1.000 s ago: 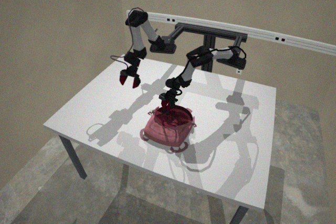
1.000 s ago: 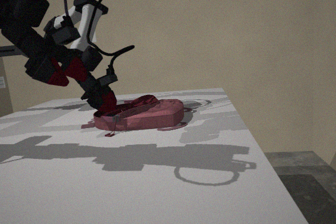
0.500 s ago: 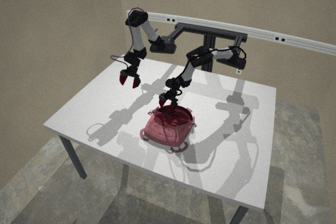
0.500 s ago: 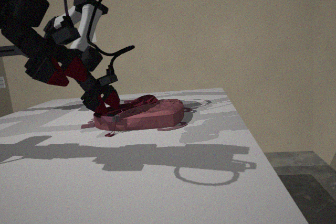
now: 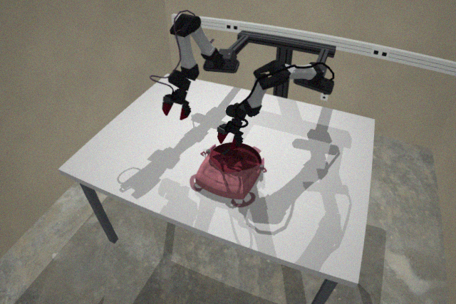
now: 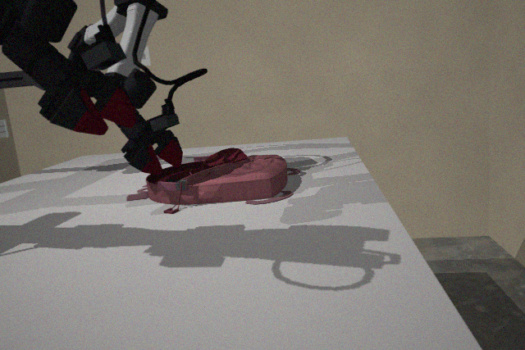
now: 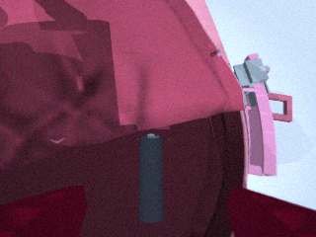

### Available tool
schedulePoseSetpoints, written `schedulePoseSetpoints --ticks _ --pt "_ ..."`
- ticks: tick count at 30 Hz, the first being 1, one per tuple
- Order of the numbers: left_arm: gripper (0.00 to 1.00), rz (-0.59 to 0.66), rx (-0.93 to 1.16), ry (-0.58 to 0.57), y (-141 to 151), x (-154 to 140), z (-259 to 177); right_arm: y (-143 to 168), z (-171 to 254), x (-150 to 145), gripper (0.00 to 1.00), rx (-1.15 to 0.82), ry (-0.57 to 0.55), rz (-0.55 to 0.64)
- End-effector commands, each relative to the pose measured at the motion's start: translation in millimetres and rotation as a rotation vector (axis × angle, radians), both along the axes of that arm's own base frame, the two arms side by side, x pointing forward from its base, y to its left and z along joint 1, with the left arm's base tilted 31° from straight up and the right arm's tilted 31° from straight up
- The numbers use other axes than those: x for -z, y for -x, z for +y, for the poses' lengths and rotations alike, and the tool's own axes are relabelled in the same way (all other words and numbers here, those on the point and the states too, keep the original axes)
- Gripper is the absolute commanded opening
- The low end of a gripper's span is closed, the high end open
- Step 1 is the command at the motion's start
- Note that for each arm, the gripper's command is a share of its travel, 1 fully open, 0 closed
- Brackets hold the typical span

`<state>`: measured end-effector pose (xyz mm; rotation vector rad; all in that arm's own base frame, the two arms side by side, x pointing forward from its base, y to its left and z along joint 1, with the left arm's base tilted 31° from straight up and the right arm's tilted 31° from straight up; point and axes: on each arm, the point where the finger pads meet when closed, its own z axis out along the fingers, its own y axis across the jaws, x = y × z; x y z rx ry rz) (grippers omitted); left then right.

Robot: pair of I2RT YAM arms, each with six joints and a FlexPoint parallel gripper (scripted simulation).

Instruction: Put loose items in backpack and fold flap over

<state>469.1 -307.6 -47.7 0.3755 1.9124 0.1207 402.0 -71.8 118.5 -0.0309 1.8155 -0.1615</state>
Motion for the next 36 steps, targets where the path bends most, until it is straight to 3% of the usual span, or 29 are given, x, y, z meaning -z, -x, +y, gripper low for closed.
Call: schedulePoseSetpoints --ticks 1,24,30,32,33,36 --pt "0.71 -0.068 0.009 0.066 9 -42 -16 -1 0 -3 0.9 -0.006 0.005 -0.007" --pt "0.71 -0.064 0.006 0.066 74 -61 -6 -1 0 -3 0.9 -0.006 0.005 -0.007" --pt "0.71 -0.076 -0.016 0.079 63 -67 -1 -1 0 -3 0.9 -0.006 0.005 -0.007" --pt "0.71 -0.044 0.001 0.042 70 -50 -2 -1 0 -3 0.9 -0.006 0.005 -0.007" --pt "0.9 -0.06 -0.002 0.058 66 -62 9 -1 0 -3 0.9 -0.006 0.005 -0.007" --pt "0.9 -0.059 0.003 0.056 67 -63 28 -1 0 -3 0.9 -0.006 0.005 -0.007"
